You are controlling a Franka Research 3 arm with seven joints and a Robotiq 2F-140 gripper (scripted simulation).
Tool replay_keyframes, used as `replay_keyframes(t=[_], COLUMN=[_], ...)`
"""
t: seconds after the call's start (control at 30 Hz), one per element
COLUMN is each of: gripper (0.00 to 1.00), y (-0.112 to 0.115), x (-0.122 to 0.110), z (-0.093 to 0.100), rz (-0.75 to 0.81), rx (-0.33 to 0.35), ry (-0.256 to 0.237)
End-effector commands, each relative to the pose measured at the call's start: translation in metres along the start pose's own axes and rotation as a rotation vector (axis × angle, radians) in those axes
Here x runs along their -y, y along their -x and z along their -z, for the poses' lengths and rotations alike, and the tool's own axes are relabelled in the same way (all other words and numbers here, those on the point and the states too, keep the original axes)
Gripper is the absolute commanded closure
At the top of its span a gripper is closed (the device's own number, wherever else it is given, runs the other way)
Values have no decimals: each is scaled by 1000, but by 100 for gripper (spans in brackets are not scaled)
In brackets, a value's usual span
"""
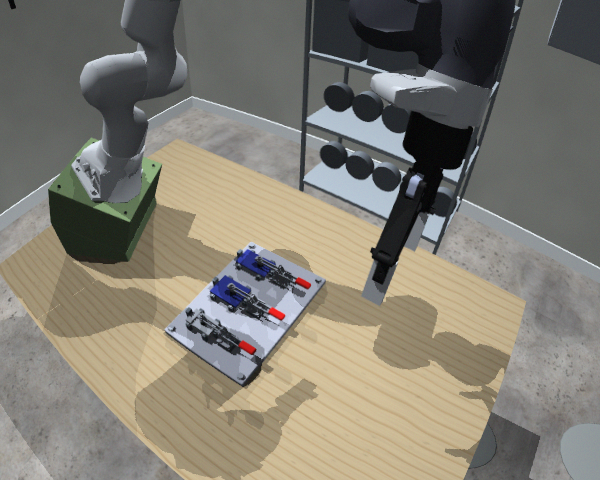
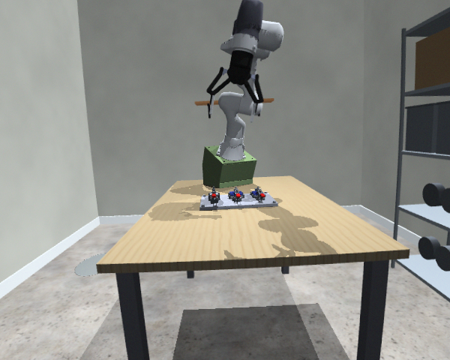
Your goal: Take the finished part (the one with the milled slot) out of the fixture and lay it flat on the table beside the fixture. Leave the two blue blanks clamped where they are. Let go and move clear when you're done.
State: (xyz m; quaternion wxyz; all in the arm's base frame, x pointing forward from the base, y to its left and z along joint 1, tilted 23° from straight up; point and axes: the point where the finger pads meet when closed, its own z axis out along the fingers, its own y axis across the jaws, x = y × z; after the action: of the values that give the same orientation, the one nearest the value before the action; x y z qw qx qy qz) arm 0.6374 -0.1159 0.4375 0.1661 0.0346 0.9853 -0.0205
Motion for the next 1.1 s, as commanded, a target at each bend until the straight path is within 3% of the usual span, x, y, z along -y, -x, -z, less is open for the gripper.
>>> replay_keyframes(t=[0.0,0.7,0.87,1.0,1.07], gripper=[0,0,0,0,0], y=[0,-7,-45,-106,-106], x=[0,4,24,46,46], z=[0,-5,-33,-72,-72], rz=[0,4,19,28,28], rx=[0,-2,-11,-15,-15], ry=[0,4,29,70,70])
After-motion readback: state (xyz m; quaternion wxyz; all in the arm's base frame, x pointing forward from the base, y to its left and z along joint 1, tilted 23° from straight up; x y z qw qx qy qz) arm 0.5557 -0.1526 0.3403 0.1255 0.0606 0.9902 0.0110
